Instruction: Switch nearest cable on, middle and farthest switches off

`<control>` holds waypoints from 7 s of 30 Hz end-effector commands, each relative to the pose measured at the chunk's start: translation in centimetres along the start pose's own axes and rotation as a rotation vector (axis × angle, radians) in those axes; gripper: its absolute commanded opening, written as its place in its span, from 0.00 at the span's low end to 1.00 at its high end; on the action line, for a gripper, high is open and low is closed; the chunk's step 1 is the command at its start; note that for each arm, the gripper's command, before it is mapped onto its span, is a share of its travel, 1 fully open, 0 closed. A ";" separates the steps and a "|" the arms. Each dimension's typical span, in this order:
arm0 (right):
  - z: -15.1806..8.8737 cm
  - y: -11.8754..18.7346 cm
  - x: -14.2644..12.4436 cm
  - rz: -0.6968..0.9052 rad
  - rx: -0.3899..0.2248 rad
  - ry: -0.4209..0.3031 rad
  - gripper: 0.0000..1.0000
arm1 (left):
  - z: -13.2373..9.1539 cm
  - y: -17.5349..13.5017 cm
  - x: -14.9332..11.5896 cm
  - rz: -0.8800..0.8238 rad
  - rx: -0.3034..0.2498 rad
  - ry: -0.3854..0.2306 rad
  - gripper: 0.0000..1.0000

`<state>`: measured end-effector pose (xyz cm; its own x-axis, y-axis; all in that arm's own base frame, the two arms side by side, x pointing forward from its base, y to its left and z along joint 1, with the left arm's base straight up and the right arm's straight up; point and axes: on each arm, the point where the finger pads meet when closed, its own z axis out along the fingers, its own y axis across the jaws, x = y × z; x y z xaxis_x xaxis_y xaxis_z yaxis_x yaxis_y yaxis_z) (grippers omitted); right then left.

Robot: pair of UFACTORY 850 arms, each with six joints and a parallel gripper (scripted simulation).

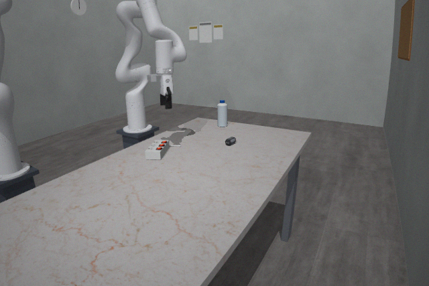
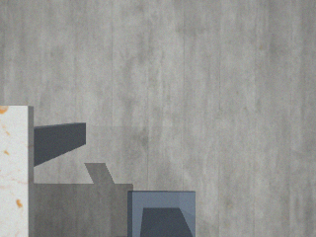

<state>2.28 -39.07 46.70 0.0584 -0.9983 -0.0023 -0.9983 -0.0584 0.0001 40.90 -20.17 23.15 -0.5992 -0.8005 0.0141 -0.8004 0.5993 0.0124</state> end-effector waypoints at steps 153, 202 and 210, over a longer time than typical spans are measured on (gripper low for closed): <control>-0.1 0.0 0.0 0.000 0.000 0.002 1.00 | 15.4 -9.3 6.0 -1.039 0.020 -0.005 0.00; -0.1 0.0 0.0 0.000 0.000 0.002 1.00 | 15.9 -9.3 6.0 -1.039 0.020 -0.005 0.00; -0.1 0.0 0.0 0.000 0.000 0.002 1.00 | 15.9 -9.3 6.0 -1.039 0.020 -0.005 0.00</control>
<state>2.28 -39.07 46.70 0.0584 -0.9983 -0.0023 -0.9983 -0.0584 0.0001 44.39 -30.56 7.19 0.3859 -0.9226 -0.0001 -0.9226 -0.3859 0.0001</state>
